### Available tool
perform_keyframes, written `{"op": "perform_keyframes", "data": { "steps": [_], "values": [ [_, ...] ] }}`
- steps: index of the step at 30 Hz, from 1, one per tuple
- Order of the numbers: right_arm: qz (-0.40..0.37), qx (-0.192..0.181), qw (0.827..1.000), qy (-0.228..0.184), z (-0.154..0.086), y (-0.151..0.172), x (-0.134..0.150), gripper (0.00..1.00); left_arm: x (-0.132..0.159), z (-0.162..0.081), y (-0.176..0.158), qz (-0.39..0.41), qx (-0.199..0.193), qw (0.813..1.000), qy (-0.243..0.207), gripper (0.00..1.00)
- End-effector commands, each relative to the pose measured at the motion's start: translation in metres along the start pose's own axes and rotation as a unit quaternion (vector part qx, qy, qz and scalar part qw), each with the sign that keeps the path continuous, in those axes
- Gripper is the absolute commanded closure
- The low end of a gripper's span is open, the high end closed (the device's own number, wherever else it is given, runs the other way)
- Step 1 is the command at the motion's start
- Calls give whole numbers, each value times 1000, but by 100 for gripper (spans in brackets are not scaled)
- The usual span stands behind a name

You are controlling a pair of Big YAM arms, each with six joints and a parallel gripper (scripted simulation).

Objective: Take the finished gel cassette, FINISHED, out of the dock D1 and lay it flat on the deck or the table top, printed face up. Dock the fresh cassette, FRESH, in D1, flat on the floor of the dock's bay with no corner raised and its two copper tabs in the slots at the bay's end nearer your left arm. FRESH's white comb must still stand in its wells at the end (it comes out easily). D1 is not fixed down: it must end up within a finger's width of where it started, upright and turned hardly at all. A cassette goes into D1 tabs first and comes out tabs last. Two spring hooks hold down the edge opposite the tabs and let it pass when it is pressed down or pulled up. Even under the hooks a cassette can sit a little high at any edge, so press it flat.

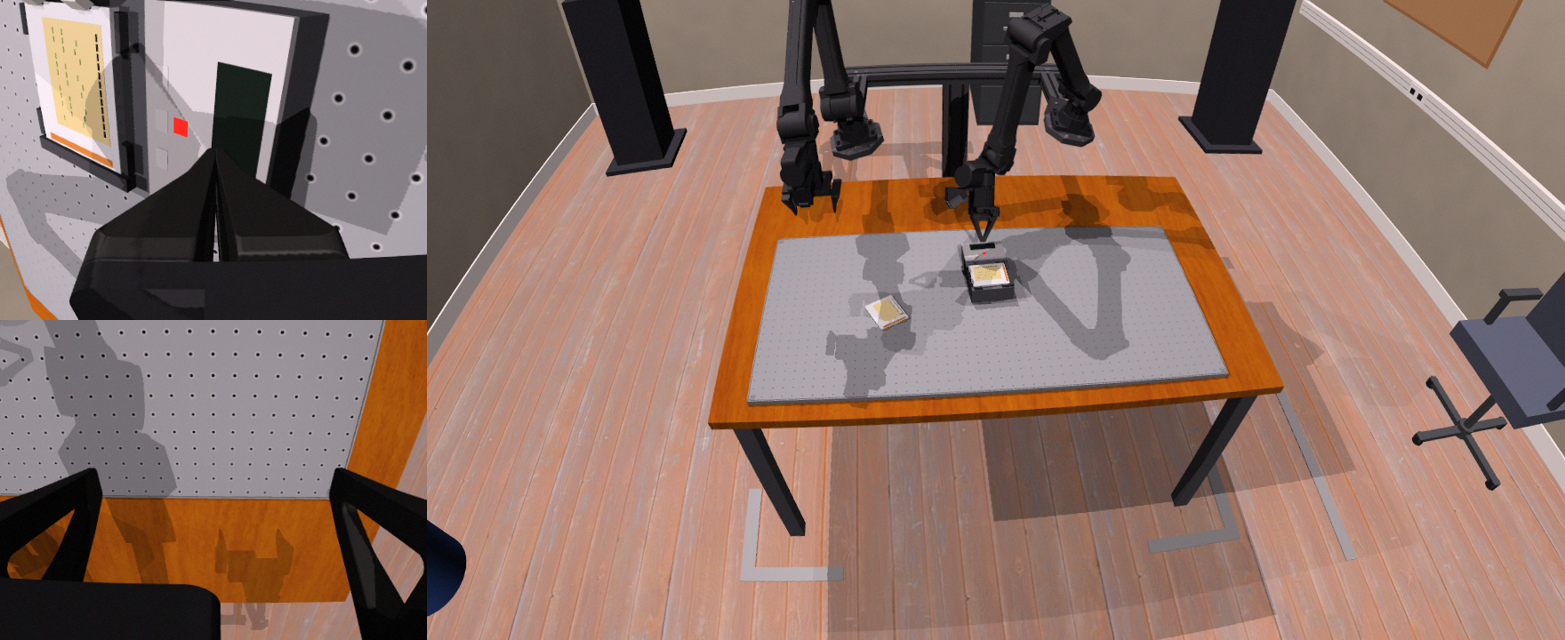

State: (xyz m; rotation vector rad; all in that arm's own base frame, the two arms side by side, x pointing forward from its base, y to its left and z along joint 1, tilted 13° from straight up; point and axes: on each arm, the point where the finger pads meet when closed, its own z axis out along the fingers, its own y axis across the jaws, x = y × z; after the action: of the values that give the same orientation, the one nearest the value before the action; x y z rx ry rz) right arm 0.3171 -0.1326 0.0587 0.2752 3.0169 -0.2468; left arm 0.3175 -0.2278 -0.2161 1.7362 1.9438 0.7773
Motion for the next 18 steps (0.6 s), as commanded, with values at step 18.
{"op": "perform_keyframes", "data": {
  "steps": [18],
  "values": [
    [0, 2, 1000, -22, -19, -7, -16, 0, -6, -11, 3, -3, -3, 1000, -6, 100]
  ]
}}
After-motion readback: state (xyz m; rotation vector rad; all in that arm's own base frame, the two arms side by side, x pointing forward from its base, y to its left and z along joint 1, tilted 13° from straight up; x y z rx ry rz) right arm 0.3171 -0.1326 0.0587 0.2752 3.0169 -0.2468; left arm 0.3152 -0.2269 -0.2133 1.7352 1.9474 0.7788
